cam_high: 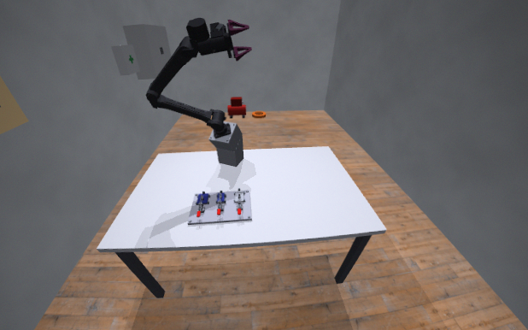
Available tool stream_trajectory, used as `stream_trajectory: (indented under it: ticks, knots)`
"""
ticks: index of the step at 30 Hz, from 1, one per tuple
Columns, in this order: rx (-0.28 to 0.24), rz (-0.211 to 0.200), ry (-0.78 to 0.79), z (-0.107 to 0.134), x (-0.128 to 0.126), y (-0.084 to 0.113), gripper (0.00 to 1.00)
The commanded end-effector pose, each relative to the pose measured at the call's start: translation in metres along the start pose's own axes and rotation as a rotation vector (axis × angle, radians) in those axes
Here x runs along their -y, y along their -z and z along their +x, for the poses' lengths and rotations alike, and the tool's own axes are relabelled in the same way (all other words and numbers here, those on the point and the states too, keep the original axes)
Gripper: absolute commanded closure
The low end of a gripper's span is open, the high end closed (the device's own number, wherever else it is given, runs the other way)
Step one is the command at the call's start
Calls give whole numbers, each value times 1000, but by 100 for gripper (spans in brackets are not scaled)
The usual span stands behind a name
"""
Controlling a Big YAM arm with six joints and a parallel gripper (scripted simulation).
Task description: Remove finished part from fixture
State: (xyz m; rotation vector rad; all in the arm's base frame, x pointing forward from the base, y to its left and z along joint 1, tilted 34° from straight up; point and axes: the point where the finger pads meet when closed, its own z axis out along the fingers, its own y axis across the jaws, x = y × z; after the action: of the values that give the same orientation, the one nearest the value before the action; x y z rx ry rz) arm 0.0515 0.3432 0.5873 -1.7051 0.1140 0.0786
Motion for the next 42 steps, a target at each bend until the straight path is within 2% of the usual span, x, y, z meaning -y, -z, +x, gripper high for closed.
stream_trajectory:
  ticks: [1, 17, 18, 22, 25, 27, 28, 30, 31, 32, 34, 36, 37, 38, 39, 40, 41, 42]
  knots:
    - [1, 5, 2, -1, 3, 1, 0]
    - [1, 5, 2, -1, 3, 1, 0]
    - [2, 27, 6, -2, 13, 5, 0]
    - [-46, 13, -39, 17, -3, -8, 0]
    - [-130, 13, -115, 48, -22, -18, 0]
    - [-220, 22, -197, 82, -42, -24, 0]
    - [-220, 22, -197, 82, -42, -24, 0]
    - [-337, 41, -303, 126, -70, -27, 0]
    - [-337, 41, -303, 126, -70, -27, 0]
    - [-404, 57, -364, 151, -87, -25, 0]
    - [-404, 57, -364, 151, -87, -25, 0]
    - [-551, 105, -497, 204, -127, -14, 0]
    - [-551, 105, -497, 204, -127, -14, 0]
    - [-630, 138, -568, 231, -150, -4, 0]
    - [-630, 138, -568, 231, -150, -4, 0]
    - [-710, 177, -640, 257, -174, 9, 0]
    - [-710, 177, -640, 257, -174, 9, 0]
    - [-792, 222, -711, 281, -199, 25, 0]
